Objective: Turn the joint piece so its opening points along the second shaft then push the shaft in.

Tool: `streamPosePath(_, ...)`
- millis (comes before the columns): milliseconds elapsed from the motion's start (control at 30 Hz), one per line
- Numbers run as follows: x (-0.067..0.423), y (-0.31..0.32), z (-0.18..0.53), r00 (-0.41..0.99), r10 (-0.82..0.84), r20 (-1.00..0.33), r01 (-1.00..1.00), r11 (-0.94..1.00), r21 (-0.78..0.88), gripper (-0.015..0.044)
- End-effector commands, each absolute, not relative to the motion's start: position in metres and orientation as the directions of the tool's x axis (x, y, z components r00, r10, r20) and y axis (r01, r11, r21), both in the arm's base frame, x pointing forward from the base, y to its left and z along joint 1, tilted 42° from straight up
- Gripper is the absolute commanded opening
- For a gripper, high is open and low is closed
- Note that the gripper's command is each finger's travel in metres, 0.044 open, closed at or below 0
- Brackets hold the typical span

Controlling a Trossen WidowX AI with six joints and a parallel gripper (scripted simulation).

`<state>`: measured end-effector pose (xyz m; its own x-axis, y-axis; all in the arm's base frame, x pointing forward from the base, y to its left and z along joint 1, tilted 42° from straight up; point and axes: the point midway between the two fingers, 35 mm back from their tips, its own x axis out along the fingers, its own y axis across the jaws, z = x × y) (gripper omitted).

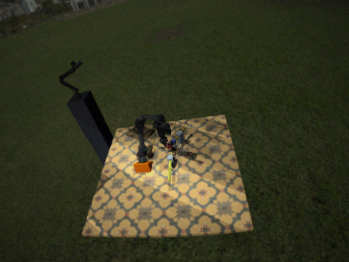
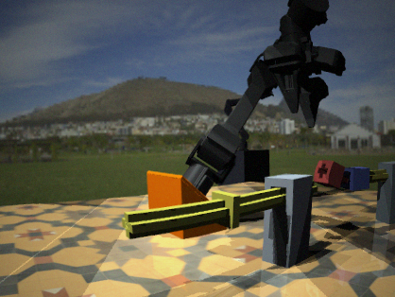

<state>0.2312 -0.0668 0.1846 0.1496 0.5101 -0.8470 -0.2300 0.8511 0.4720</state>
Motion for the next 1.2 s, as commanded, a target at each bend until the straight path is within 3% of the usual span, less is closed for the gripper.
streamPosePath(0, 0.2314, -0.0652, 0.1824, 0.130, 0.509, -0.851, -0.100, 0.860, 0.500, 0.0440)
streamPosePath(567, 0.2330, -0.0623, 0.1789, 0.100, 0.506, -0.857, 0.382, 0.776, 0.502, 0.0440)
streamPosePath(1167, 0.2347, -0.0591, 0.1753, 0.069, 0.501, -0.863, 0.792, 0.498, 0.352, 0.0440)
